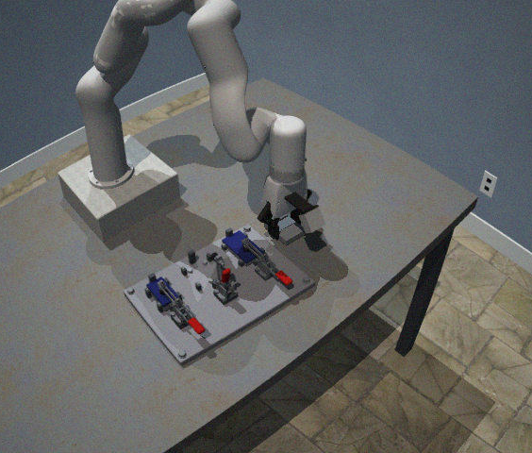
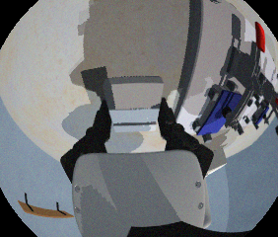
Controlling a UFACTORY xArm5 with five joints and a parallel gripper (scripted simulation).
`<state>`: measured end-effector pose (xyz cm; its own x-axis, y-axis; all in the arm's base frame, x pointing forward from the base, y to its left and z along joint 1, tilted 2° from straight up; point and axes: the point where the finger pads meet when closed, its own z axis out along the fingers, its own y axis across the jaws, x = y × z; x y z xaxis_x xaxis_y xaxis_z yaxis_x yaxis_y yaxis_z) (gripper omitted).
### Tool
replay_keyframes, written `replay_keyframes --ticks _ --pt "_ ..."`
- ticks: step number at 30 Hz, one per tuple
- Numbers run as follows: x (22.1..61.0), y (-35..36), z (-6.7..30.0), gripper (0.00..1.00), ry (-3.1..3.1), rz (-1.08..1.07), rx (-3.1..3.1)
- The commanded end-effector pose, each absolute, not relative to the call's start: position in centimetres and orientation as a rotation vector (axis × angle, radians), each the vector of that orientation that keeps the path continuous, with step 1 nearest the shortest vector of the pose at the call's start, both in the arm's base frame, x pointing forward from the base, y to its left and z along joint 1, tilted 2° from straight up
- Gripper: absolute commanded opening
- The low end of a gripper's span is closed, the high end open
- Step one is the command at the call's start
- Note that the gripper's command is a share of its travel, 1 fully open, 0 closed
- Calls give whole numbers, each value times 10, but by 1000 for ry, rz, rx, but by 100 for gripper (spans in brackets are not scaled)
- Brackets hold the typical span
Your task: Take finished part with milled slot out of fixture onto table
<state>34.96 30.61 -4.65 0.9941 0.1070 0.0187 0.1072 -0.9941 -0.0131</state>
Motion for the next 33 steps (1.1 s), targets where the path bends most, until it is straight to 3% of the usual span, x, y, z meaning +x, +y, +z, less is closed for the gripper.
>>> replay_keyframes --ticks 1,24,25,33 --pt "351 307 -46 0 -168 -32 -3121" --pt "351 307 -48 0 -168 -32 -3121" --pt "351 307 -48 95 -168 -32 -3121" --pt "351 307 -48 95 -168 -32 -3121"
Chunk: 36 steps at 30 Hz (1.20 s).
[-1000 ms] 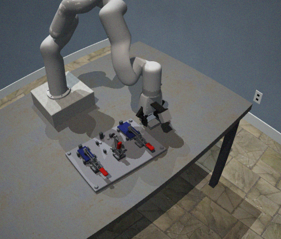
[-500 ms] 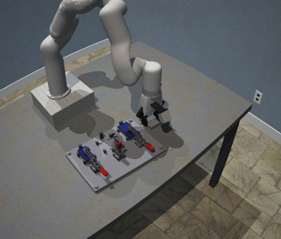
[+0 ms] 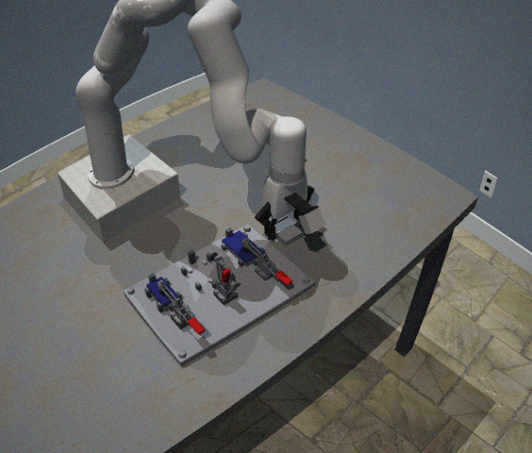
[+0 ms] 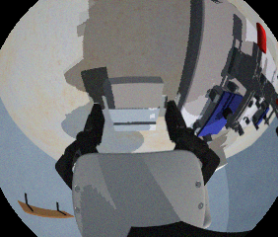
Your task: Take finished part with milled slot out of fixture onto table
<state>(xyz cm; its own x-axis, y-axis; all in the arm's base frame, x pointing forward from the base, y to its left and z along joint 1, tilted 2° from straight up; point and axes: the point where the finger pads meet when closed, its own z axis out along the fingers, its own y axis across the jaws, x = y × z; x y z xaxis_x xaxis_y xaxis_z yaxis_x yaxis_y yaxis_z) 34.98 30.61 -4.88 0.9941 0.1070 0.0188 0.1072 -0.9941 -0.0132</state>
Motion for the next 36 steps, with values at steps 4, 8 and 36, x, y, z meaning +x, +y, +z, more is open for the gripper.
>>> replay_keyframes --ticks 4,8,36 --pt "351 307 -48 95 -168 -32 -3121" --pt "351 307 -48 95 -168 -32 -3121" --pt "351 307 -42 95 -168 -32 -3121"
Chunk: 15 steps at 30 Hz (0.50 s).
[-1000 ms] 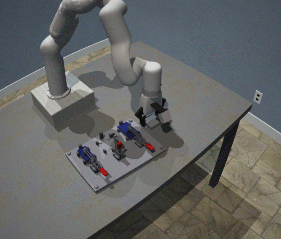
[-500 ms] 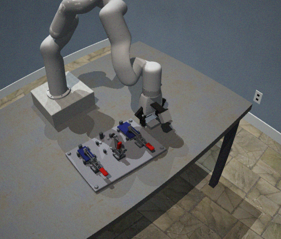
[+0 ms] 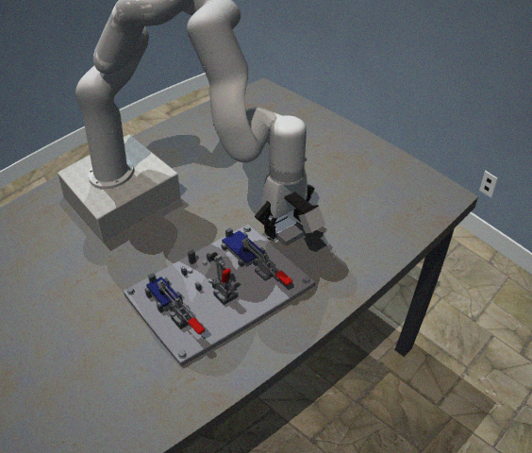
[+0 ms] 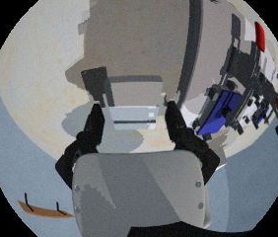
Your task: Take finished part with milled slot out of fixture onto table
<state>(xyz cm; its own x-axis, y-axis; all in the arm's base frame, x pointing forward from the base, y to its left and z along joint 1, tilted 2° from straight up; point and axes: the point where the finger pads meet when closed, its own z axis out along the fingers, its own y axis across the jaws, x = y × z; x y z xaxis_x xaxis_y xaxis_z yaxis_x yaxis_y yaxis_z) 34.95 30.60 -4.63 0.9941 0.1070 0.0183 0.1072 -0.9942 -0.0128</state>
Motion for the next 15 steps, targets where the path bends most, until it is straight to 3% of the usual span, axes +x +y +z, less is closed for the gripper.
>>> replay_keyframes --ticks 1,15 --pt "351 307 -40 95 -168 -32 -3121" --pt "349 307 -2 95 -168 -32 -3121"
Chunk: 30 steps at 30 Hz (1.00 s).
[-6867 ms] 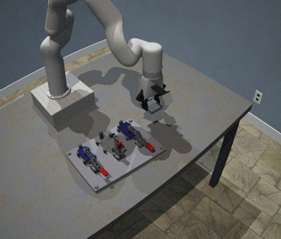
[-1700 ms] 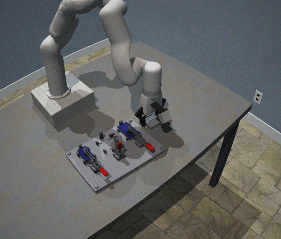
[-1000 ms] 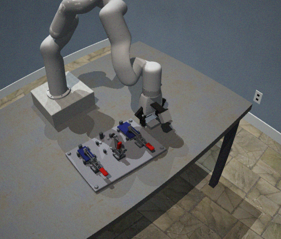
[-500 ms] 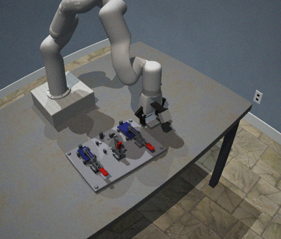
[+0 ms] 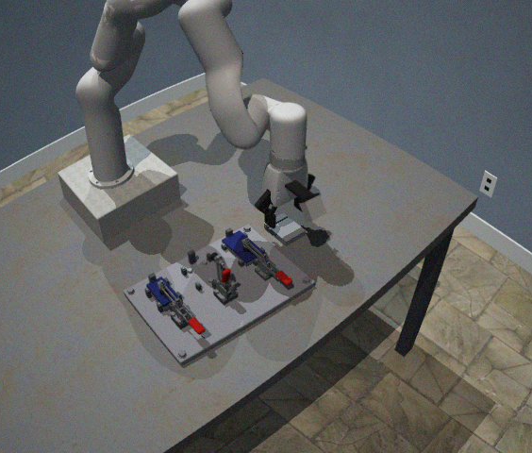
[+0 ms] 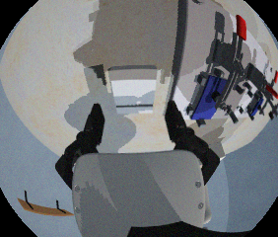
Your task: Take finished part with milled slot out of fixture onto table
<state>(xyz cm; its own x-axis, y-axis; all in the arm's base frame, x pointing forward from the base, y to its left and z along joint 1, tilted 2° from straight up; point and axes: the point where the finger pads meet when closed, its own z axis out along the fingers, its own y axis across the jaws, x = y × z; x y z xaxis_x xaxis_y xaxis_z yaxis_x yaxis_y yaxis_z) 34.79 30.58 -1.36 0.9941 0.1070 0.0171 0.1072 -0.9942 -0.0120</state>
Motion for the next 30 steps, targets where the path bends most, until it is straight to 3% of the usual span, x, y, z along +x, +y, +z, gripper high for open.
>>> replay_keyframes --ticks 1,10,30 --pt "349 307 2 95 -168 -32 -3121" --pt "348 307 37 95 -168 -32 -3121" --pt "347 307 52 95 -168 -32 -3121"
